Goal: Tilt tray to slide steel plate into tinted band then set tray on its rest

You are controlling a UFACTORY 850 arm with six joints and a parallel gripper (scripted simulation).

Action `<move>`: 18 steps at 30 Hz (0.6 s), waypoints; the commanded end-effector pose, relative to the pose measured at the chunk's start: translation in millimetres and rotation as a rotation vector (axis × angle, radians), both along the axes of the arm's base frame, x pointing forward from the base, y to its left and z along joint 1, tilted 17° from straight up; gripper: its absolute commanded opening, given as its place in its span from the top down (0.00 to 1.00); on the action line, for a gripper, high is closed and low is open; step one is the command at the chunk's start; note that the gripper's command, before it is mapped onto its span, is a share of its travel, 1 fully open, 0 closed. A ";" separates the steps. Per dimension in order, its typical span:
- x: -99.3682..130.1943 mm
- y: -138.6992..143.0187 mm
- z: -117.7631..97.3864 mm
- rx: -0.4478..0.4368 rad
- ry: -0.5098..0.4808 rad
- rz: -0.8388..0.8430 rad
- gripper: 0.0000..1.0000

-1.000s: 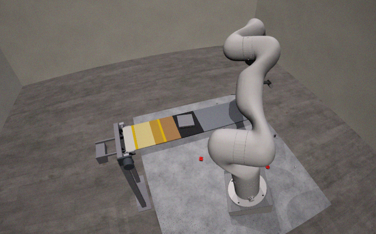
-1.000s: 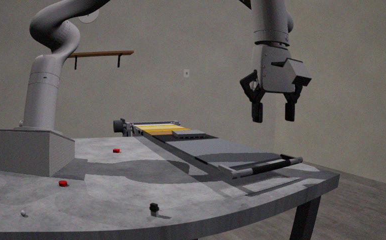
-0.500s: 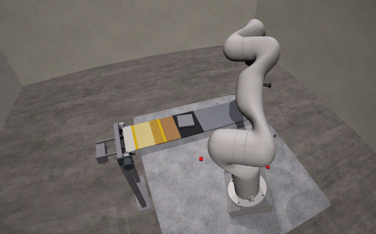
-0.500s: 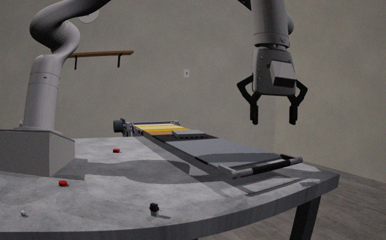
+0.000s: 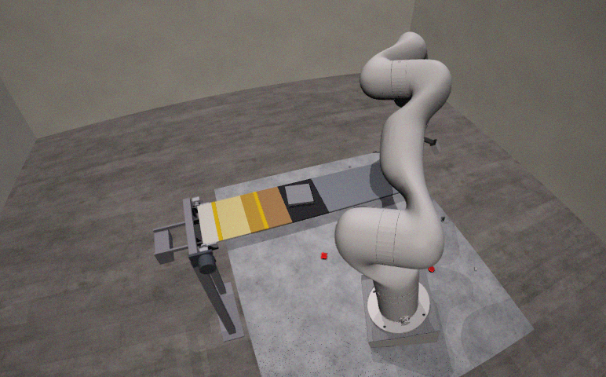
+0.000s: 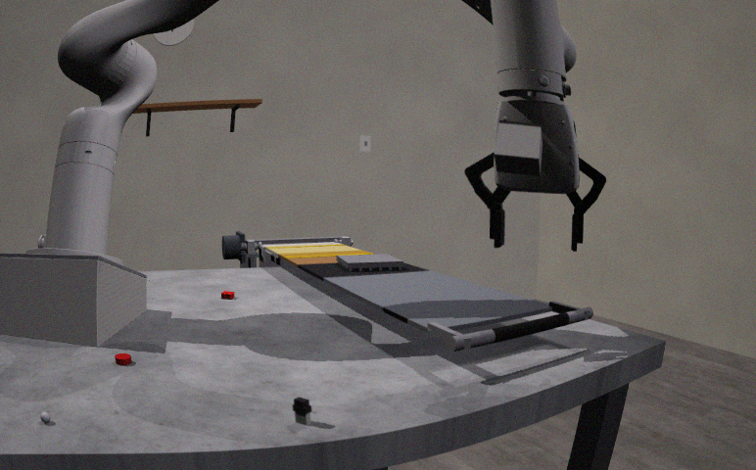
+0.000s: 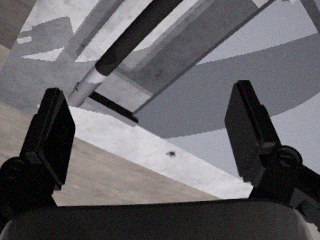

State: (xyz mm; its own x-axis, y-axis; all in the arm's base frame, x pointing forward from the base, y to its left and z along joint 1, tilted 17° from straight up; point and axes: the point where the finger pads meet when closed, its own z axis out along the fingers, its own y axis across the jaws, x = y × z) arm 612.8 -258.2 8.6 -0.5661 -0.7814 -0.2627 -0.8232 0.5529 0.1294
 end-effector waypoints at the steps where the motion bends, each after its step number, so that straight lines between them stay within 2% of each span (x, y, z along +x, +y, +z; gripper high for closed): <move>1: 1.0 -0.3 -0.2 -0.002 0.032 -0.088 0.00; 18: 1.3 1.4 -6.1 0.014 0.140 -0.449 0.00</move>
State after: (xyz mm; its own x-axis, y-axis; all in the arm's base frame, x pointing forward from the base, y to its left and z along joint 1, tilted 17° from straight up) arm 613.1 -256.3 2.4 -0.8391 -0.5087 -0.1926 -0.5421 0.8109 0.2204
